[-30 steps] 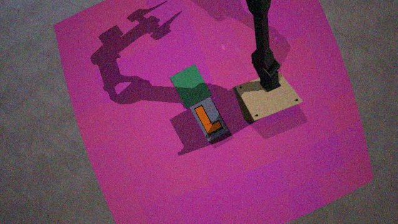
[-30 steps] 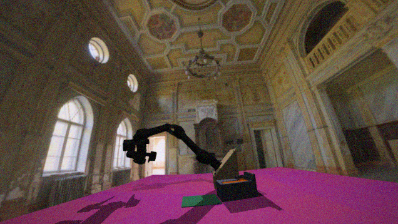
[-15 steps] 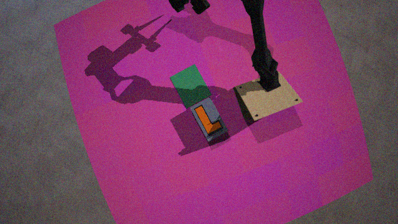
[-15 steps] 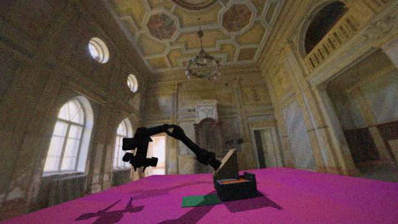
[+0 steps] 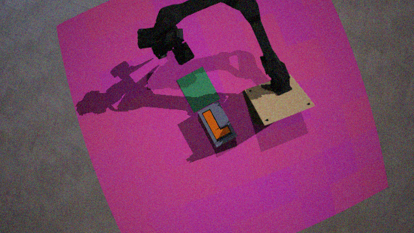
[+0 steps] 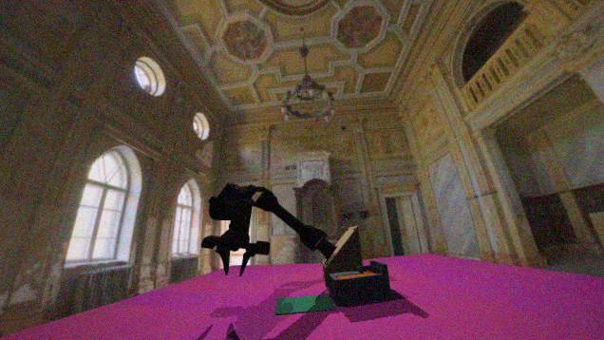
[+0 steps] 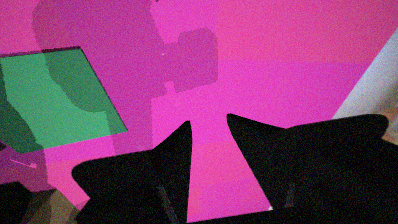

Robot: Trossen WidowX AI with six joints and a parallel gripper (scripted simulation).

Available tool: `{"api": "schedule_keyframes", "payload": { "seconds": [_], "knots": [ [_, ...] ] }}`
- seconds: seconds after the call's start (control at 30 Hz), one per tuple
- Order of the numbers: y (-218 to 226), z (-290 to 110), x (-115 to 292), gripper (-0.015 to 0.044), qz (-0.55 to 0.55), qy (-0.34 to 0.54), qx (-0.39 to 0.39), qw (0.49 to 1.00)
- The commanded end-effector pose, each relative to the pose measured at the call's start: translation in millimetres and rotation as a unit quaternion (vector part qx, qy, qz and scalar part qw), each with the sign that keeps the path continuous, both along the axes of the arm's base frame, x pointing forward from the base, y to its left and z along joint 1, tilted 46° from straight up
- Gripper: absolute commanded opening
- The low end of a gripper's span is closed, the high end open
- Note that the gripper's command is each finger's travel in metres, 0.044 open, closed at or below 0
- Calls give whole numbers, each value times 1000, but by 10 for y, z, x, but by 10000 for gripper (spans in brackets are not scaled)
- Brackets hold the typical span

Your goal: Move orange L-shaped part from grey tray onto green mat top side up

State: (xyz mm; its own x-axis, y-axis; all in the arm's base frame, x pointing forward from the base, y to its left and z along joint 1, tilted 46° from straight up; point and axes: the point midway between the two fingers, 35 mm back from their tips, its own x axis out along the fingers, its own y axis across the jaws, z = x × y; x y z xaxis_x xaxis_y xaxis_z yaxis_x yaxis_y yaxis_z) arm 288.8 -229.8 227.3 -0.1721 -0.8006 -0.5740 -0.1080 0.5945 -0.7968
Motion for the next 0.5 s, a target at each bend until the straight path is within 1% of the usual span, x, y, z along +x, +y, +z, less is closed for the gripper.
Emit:
{"api": "schedule_keyframes", "payload": {
  "seconds": [0.0, 0.23, 0.47],
  "knots": [
    [476, -444, 333, 180, 24, -19, 36, 999],
    [1273, -1031, 626, 180, 40, -39, 73, 996],
    [2119, -1607, 631, 180, 47, -48, 94, 993]
  ]
}}
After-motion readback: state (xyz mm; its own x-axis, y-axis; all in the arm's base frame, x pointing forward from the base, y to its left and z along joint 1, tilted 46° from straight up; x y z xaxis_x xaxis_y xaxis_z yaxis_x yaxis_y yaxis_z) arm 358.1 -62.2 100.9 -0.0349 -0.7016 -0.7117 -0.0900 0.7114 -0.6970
